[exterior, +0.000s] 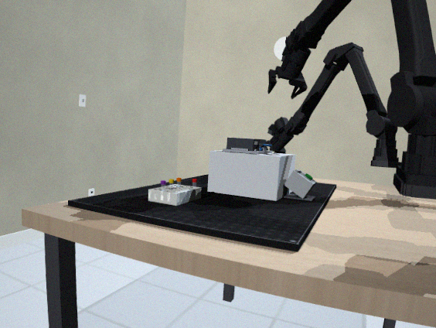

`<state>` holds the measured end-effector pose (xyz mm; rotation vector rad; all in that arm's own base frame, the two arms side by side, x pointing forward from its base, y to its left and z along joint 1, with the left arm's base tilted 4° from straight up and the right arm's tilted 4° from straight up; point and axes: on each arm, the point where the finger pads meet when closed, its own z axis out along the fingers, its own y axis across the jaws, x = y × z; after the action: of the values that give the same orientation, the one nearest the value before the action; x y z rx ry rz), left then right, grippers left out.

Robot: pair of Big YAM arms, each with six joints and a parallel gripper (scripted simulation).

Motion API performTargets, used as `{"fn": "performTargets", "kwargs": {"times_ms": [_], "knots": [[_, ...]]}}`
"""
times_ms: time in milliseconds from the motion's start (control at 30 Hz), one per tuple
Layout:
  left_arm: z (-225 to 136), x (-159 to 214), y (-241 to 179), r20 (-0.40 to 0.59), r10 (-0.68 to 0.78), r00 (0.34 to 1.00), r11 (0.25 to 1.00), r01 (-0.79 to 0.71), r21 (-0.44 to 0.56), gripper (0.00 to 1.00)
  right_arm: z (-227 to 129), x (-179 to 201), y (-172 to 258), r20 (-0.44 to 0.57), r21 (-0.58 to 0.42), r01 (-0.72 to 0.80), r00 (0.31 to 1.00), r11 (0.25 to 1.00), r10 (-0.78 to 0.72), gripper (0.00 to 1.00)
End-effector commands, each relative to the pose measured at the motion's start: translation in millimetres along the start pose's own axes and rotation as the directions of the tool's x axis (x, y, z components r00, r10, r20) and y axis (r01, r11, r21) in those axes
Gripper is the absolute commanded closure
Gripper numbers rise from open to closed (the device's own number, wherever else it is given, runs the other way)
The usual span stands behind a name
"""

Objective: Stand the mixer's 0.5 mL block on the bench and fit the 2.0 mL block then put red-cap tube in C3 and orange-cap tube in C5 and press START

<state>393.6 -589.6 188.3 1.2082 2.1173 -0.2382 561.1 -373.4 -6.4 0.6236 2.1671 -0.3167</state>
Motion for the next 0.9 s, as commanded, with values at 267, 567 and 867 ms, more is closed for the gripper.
{"fn": "performTargets", "kwargs": {"times_ms": [267,567,867], "knots": [[-24,8,53,-0.014,-0.055,0.998,0.997,0.054,-0.05,0.0,-2,-8,2,0.011,0.0,0.014,1.0,1.0,-0.014,0.0],[-44,27,99,-0.013,-0.078,0.997,0.995,0.077,-0.067,0.0,-2,-8,2,0.011,0.0,0.014,1.0,1.0,-0.014,0.0],[-41,57,109,-0.12,-0.136,0.984,0.988,0.124,-0.096,0.0,-2,-8,2,0.011,0.0,0.014,1.0,1.0,-0.014,0.0]]}}
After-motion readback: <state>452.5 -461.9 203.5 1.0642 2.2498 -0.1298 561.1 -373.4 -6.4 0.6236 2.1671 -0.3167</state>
